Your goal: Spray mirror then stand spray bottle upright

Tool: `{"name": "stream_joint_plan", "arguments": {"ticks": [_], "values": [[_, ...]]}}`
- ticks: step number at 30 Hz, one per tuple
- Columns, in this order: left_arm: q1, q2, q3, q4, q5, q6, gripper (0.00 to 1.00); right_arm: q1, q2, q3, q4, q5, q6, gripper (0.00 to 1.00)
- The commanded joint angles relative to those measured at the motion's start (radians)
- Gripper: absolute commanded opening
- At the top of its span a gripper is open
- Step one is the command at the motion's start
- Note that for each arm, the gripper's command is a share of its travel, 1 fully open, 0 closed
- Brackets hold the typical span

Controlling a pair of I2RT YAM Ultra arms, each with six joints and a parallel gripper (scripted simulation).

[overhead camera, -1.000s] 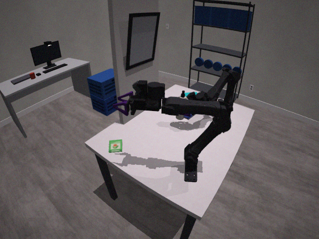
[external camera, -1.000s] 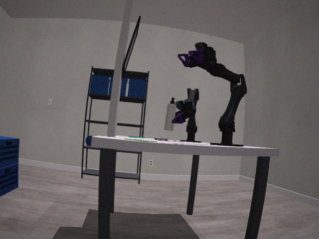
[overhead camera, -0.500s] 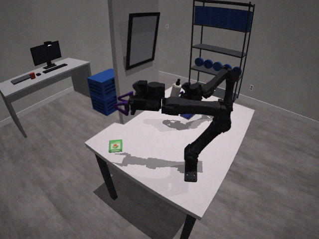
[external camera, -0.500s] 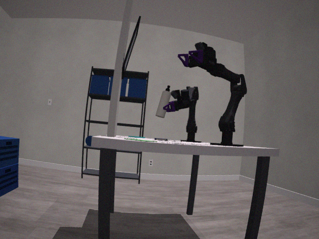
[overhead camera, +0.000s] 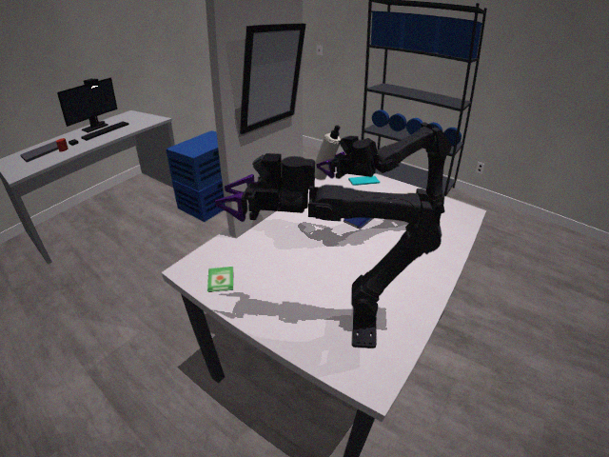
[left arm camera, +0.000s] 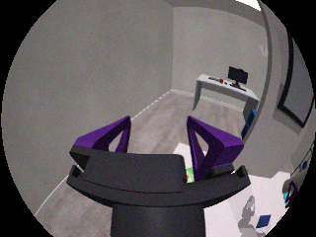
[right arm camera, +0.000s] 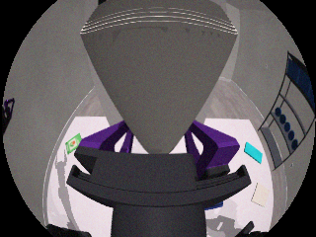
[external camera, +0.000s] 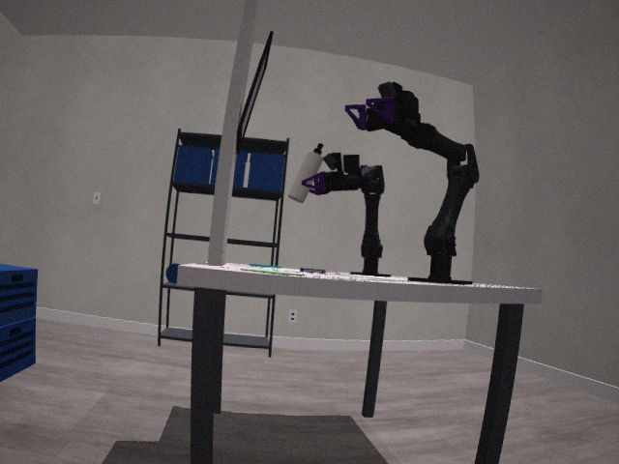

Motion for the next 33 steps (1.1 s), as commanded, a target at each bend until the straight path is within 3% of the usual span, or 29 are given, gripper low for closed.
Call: {"name": "stream_joint_plan", "arguments": {"ticks": [1, 23, 24, 33], "values": [[-0.010, -0.012, 0.036, 0.022, -0.008, 0.006, 0.73, -0.001, 0.021, 0.070, -0.035, 0.056, -0.002, 0.00], [-0.010, -0.012, 0.036, 0.022, -0.008, 0.006, 0.73, 0.002, -0.036, 0.127, -0.037, 0.034, -0.005, 0.00], [-0.010, -0.012, 0.036, 0.022, -0.008, 0.006, 0.00, 0.006, -0.034, 0.129, -0.052, 0.034, -0.007, 0.00], [-0.010, -0.012, 0.036, 0.022, -0.008, 0.006, 0.00, 0.001, -0.033, 0.132, -0.055, 0.033, -0.008, 0.00]]}}
